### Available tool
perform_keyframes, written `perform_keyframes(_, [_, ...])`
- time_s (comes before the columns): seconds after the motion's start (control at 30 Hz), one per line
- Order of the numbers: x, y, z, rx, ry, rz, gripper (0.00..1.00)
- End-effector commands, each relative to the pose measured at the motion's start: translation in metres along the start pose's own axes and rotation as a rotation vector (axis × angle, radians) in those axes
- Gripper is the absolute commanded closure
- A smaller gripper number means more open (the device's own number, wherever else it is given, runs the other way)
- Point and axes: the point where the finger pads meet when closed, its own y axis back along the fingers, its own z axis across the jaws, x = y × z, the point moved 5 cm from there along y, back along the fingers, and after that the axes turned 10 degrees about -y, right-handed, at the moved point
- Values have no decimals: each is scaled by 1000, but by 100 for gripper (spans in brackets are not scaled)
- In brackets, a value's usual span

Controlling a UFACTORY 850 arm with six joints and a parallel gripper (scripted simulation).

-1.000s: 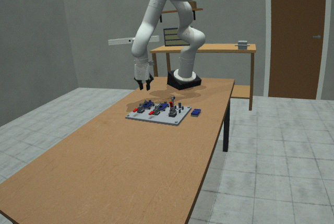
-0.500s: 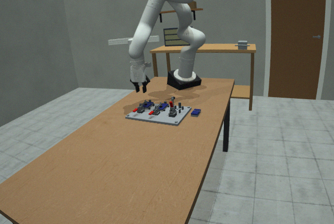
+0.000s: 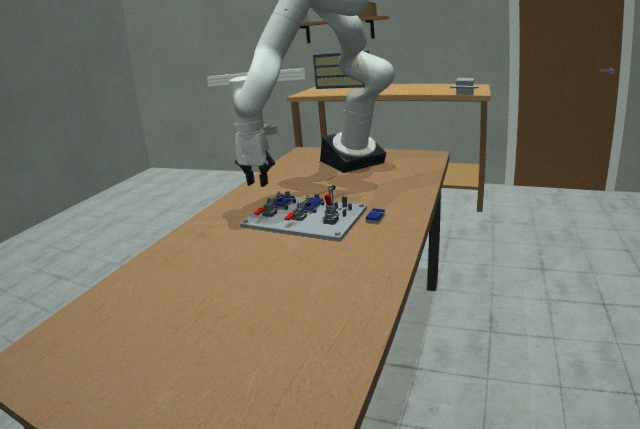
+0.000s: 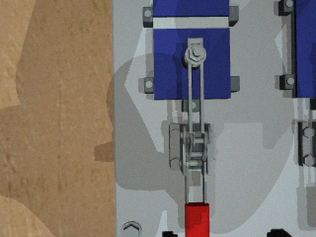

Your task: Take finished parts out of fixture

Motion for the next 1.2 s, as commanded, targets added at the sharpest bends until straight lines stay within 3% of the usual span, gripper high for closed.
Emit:
perform_keyframes(0.0, [-10, 0, 1, 2, -1, 4, 52])
perform_keyframes(0.47, [-12, -6, 2, 2, -1, 4, 52])
perform_keyframes(0.97, [-11, -55, 2, 2, -1, 4, 52])
perform_keyframes(1.17, [-11, -66, 2, 2, -1, 4, 52])
